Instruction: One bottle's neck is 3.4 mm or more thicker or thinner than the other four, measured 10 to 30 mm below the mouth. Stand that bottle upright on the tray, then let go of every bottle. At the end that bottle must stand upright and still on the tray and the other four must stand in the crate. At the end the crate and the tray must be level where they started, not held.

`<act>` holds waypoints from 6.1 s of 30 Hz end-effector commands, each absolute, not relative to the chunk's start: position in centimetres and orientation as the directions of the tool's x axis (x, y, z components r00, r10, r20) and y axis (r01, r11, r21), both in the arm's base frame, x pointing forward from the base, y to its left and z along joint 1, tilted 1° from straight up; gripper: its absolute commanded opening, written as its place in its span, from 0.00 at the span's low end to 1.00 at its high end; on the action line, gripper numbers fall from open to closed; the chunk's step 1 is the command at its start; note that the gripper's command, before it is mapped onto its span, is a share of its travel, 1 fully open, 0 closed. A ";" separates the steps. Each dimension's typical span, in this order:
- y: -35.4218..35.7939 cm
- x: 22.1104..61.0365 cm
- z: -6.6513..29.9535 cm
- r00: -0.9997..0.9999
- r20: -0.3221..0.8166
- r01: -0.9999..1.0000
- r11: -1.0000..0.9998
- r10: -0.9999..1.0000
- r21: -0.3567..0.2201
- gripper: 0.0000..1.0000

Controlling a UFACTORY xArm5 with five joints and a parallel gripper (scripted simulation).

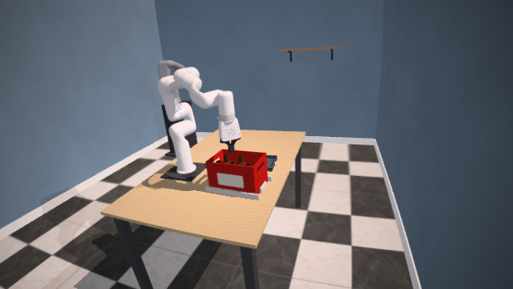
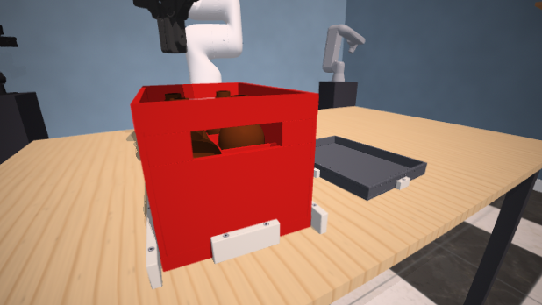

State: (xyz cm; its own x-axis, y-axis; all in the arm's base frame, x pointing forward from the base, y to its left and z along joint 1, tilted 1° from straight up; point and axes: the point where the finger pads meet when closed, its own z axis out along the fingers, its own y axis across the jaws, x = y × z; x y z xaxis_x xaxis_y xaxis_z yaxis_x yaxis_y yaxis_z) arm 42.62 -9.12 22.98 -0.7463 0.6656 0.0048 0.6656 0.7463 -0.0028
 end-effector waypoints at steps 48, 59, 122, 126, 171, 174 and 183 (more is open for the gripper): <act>-9.1 42.7 23.1 -0.746 0.001 0.666 0.746 0.666 -0.001 0.65; -9.1 42.7 22.9 -0.746 0.001 0.665 0.746 0.665 -0.001 0.65; -9.3 42.4 18.7 -0.747 0.000 0.665 0.747 0.665 0.000 0.65; -9.3 42.4 18.7 -0.747 0.000 0.665 0.747 0.665 0.000 0.65; -9.3 42.4 18.7 -0.747 0.000 0.665 0.747 0.665 0.000 0.65; -9.3 42.4 18.7 -0.747 0.000 0.665 0.747 0.665 0.000 0.65; -9.3 42.4 18.7 -0.747 0.000 0.665 0.747 0.665 0.000 0.65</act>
State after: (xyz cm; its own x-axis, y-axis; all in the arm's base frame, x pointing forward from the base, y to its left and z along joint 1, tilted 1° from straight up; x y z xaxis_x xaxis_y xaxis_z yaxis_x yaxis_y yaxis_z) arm 42.33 -9.23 18.56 -0.7466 0.6652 0.0038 0.6652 0.7466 -0.0021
